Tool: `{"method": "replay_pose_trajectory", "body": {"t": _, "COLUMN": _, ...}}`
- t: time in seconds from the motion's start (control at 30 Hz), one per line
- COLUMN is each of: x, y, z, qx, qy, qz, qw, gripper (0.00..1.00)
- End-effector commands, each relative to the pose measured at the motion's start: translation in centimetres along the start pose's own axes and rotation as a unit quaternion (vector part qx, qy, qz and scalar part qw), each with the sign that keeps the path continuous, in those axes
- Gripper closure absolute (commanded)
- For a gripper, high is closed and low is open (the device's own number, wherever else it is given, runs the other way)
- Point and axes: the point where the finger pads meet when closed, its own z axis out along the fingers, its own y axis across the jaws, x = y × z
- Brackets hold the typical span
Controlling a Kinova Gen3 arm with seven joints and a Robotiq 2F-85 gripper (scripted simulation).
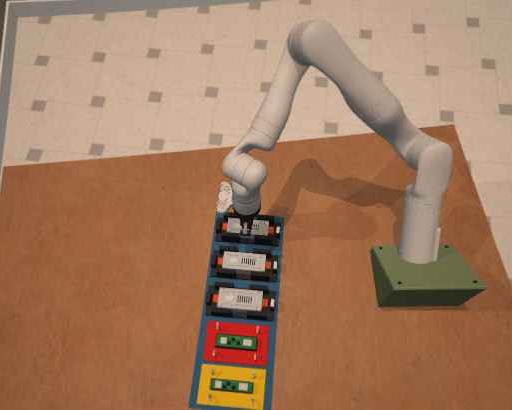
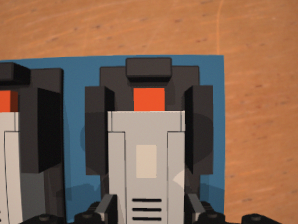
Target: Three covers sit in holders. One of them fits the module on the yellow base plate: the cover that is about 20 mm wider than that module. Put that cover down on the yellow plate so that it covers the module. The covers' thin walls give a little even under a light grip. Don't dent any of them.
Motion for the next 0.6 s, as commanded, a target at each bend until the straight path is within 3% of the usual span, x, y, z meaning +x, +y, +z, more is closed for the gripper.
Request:
{"method": "replay_pose_trajectory", "body": {"t": 0.0, "x": 0.0, "y": -0.1, "z": -1.1, "qx": 0.001, "qy": 0.001, "qz": 0.000, "qw": 1.000, "gripper": 1.00}}
{"method": "replay_pose_trajectory", "body": {"t": 0.17, "x": 0.0, "y": -0.1, "z": -2.6, "qx": 0.001, "qy": 0.001, "qz": 0.000, "qw": 1.000, "gripper": 1.00}}
{"method": "replay_pose_trajectory", "body": {"t": 0.57, "x": 0.0, "y": -0.1, "z": -2.5, "qx": 0.001, "qy": 0.001, "qz": 0.000, "qw": 1.000, "gripper": 0.99}}
